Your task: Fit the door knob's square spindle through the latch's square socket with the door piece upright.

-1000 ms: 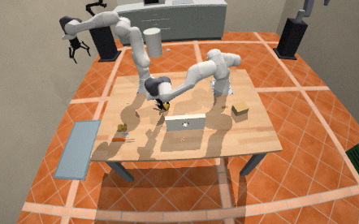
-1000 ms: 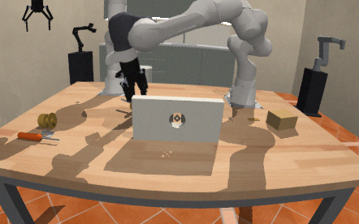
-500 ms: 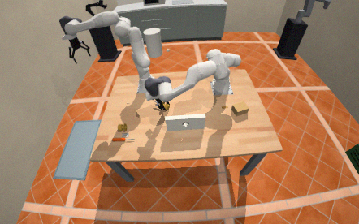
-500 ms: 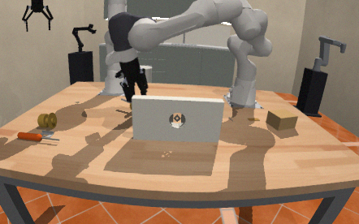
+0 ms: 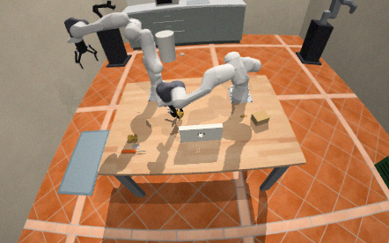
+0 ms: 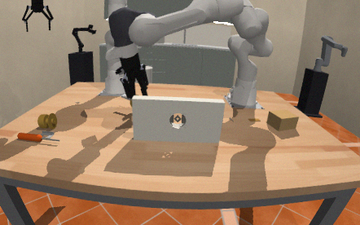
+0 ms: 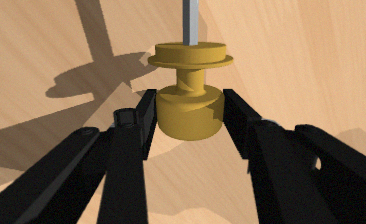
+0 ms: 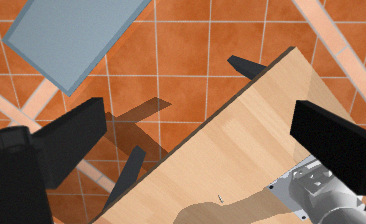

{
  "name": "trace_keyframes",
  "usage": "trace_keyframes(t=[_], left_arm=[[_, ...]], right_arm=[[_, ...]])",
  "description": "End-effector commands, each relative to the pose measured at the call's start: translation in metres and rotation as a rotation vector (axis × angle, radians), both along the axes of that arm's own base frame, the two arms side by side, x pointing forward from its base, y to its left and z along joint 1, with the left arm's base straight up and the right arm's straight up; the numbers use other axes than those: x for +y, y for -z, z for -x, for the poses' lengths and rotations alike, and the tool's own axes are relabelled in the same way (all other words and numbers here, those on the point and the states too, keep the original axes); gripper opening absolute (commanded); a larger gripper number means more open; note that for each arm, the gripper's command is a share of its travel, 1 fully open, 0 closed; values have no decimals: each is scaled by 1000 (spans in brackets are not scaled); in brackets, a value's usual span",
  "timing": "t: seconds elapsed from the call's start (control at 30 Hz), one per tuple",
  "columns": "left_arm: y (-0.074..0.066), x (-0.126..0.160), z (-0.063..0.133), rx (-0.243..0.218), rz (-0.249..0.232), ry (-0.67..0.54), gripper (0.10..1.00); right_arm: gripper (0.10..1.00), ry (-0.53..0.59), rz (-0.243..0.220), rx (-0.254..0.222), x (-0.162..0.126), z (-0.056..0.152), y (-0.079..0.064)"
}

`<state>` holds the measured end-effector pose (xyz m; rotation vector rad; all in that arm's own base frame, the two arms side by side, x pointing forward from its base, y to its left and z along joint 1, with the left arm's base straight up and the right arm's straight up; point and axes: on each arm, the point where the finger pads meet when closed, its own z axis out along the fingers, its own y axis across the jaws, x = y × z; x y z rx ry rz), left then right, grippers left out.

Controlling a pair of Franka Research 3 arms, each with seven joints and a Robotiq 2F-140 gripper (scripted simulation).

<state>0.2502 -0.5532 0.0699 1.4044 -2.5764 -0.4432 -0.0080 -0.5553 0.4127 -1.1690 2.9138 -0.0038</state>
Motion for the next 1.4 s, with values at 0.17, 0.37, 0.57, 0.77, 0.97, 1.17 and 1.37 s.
trace_keyframes(t=[0.17,0.37,0.57,0.77,0.97,1.17,1.37], left_arm=[[-18,0,0,1,-2,-6,418],[-18,0,0,1,-2,-6,418],[-25,0,0,1,-2,-6,418],[-38,0,0,1,-2,-6,418],[-50,0,0,1,-2,-6,418],[-53,0,0,1,-2,-6,418],[-53,0,0,1,-2,-6,418]], right_arm=[[1000,-4,-2,3,1,2,0],[1000,-4,-2,3,1,2,0],[1000,-4,-2,3,1,2,0],[1000,-4,-2,3,1,2,0],[1000,-4,-2,3,1,2,0],[1000,-4,-2,3,1,2,0],[1000,-4,-2,3,1,2,0]])
